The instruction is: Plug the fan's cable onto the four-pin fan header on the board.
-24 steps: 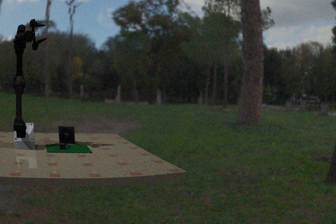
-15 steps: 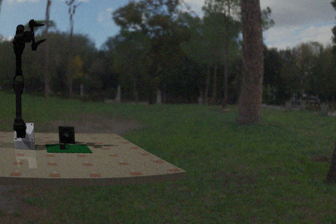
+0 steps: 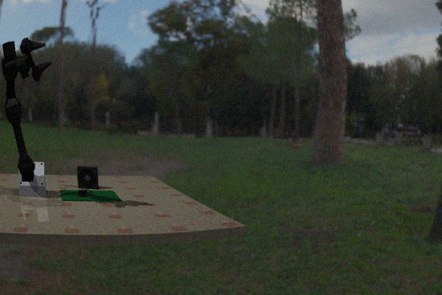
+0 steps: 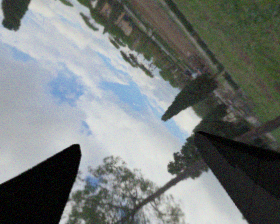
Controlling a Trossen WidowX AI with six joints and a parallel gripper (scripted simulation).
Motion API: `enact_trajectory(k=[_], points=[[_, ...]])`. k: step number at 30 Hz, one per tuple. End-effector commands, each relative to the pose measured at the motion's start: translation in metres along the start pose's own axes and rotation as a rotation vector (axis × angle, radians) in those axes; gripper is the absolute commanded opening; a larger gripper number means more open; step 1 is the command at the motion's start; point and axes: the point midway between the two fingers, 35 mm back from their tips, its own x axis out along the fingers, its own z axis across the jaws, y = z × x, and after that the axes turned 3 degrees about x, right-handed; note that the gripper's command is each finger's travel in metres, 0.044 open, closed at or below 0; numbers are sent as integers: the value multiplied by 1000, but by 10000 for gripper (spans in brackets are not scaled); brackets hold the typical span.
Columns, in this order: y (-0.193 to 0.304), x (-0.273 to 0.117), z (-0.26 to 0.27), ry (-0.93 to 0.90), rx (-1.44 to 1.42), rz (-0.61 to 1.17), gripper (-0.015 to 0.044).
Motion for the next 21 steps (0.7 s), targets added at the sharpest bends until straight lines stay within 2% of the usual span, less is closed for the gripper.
enact_trajectory(k=[1,5,10,14,21], points=[[-53,12,-3,15,62,-49,440],[-117,35,-25,75,155,-108,440],[-181,69,-77,214,237,-176,440],[-193,92,-112,296,294,-132,440],[-217,121,-180,476,299,-164,440]])
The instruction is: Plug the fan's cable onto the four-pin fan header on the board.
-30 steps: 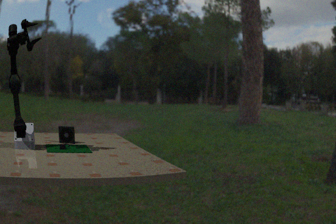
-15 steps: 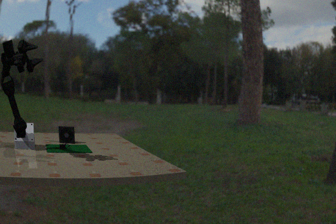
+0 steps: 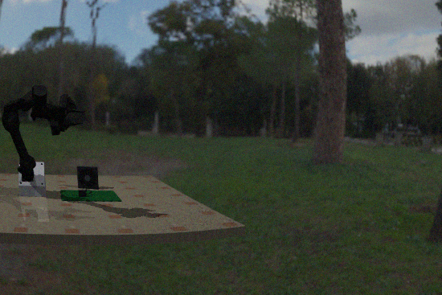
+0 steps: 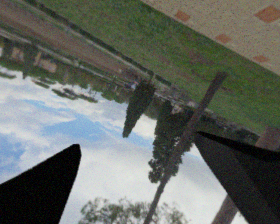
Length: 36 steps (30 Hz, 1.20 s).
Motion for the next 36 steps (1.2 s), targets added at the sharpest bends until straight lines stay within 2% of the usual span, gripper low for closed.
enact_trajectory(k=[1,6,15,22,29,36], points=[[-14,30,-26,100,-20,-23,440],[-29,78,-82,295,-99,-37,440],[-28,117,-156,538,-188,-27,440],[-28,141,-256,876,-383,-27,440],[-28,134,-369,1306,-747,26,440],[-27,91,-465,1807,-1354,220,440]])
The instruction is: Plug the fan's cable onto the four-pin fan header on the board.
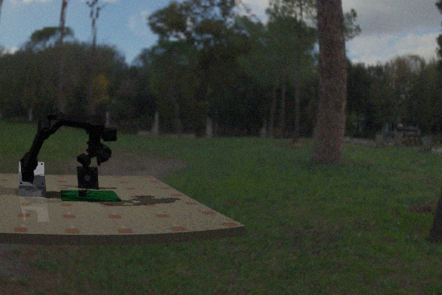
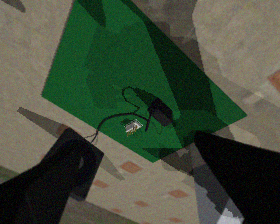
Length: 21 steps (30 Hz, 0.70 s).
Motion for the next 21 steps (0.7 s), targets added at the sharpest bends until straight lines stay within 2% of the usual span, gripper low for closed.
enact_trajectory(k=[1,5,11,17,21], points=[[35,29,-1,252,-325,-20,440],[61,47,-4,492,-651,-46,440],[61,50,-4,503,-667,-48,440],[41,96,-18,504,-667,-49,440],[38,102,-21,505,-666,-49,440]])
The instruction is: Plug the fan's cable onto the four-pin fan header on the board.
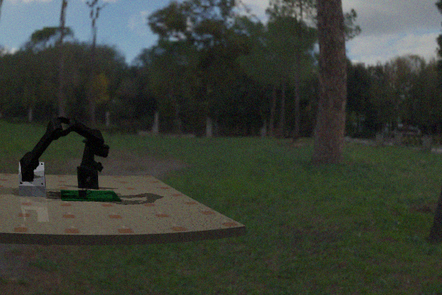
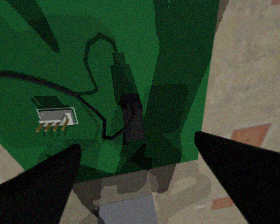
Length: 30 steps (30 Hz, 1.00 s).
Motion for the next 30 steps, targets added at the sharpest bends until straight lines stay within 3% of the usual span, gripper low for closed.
enact_trajectory(k=[1,28,30], points=[[-2,3,3,0,-10,-17,440],[-12,41,3,2,-10,-17,440],[-11,39,2,-2,-2,-14,387]])
